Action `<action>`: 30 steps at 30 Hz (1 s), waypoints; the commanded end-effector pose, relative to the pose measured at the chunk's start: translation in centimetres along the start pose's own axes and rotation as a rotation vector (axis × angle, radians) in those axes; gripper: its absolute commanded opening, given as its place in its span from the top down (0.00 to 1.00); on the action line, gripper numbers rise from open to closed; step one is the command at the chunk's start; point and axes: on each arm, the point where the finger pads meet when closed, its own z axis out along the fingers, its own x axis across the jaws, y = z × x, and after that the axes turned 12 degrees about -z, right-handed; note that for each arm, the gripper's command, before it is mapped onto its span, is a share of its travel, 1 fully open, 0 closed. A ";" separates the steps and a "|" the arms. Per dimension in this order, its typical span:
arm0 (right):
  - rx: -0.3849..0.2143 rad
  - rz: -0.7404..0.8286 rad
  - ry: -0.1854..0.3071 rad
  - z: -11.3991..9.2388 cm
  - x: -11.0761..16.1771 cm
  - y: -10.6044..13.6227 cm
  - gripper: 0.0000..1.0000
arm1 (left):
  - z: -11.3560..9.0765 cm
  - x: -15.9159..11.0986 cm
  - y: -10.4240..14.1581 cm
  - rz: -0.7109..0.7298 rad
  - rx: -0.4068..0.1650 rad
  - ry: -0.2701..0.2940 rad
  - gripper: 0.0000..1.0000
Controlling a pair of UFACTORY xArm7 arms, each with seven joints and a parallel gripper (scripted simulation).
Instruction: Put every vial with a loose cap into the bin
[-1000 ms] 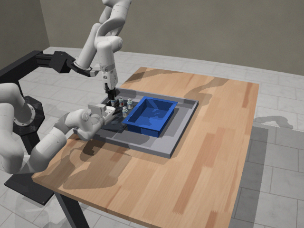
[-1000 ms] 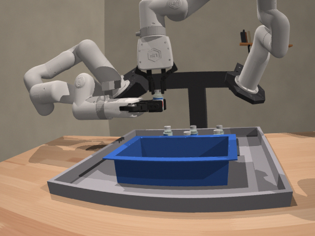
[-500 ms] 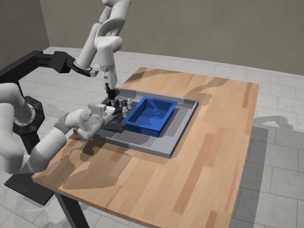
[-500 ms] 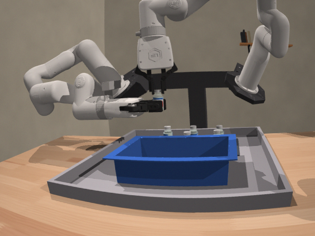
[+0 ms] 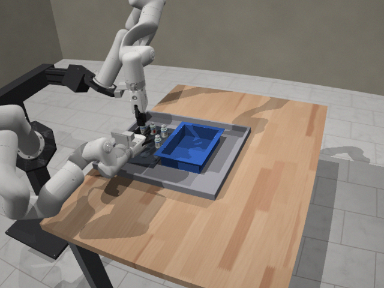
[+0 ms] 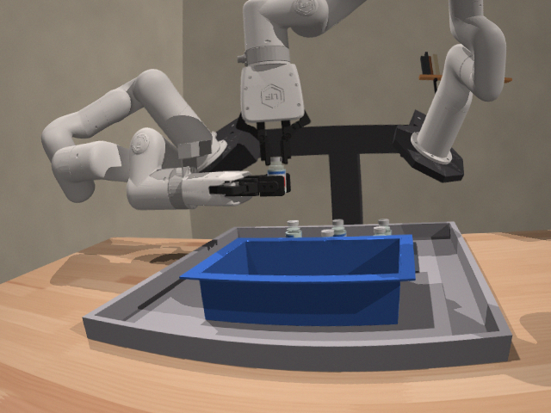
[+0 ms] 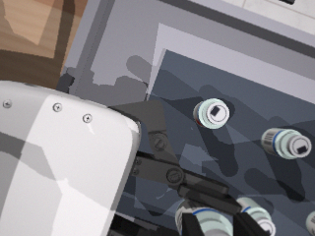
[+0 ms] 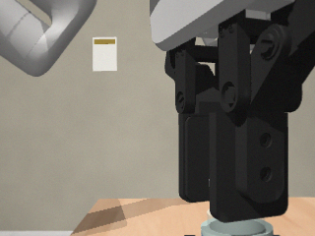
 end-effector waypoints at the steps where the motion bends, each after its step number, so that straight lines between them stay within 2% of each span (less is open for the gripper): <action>1: 0.003 -0.004 0.001 0.0 0.1 -0.2 1.00 | -0.2 -0.1 -0.1 -0.030 0.000 -0.005 0.77; 30: 0.004 -0.004 0.001 0.0 0.1 -0.2 1.00 | -0.2 -0.1 -0.1 -0.165 0.001 -0.005 0.77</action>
